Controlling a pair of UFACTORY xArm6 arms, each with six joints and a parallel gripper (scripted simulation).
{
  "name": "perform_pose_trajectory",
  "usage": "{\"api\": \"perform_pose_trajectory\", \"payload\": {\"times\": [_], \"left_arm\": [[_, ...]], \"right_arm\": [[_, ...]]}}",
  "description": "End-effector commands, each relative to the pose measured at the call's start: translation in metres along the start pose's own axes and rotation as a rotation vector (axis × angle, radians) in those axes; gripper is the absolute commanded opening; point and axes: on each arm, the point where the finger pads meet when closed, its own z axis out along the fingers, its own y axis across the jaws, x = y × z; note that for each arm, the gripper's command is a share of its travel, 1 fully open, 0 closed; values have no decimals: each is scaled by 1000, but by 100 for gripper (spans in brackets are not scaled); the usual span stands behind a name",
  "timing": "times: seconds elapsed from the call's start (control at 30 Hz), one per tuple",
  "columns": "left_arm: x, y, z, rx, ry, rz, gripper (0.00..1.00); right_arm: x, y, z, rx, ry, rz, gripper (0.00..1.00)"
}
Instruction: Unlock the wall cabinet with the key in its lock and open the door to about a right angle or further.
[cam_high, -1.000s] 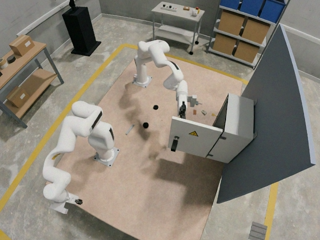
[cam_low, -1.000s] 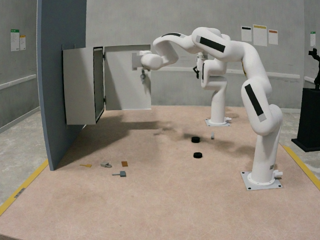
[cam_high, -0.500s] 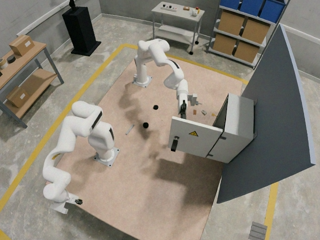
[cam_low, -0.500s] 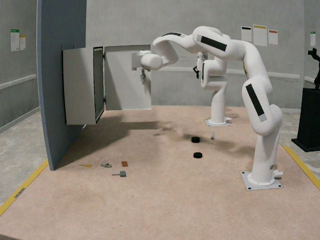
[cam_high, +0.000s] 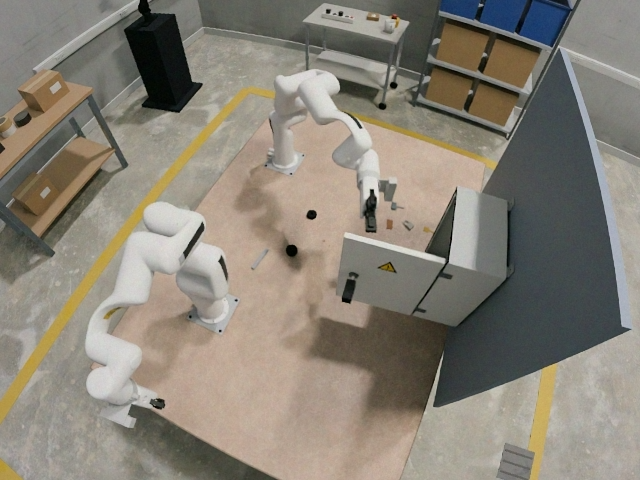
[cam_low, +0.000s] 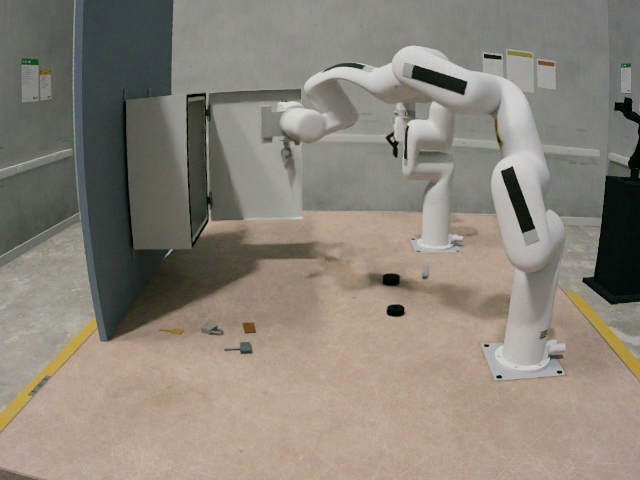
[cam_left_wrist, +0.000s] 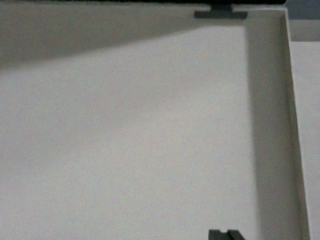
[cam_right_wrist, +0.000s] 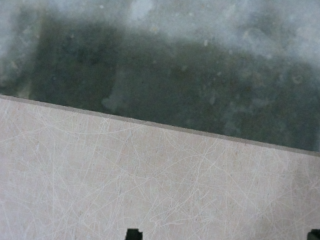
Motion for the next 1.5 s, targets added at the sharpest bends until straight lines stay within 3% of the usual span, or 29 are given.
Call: {"api": "perform_pose_trajectory", "payload": {"times": [0.0,0.07,0.2,0.63,1.1,1.23,1.37,1.47], "left_arm": [[3,2,-16,-3,-1,2,0],[3,2,-16,-3,-1,2,0],[10,2,-38,-3,-1,2,0],[8,2,-30,2,-5,9,0],[14,-17,-84,179,-106,144,0],[14,-19,-90,202,-117,155,0],[15,-32,-111,285,-151,200,0],[15,-29,-107,267,-144,192,0]], "right_arm": [[1,0,-1,0,3,0,91],[1,0,-1,0,3,0,91],[1,0,-1,0,3,0,91],[1,0,-1,0,3,0,91],[1,0,-1,0,3,0,91],[1,0,-1,0,3,0,91],[1,0,-1,0,3,0,91],[1,0,-1,0,3,0,91]]}}
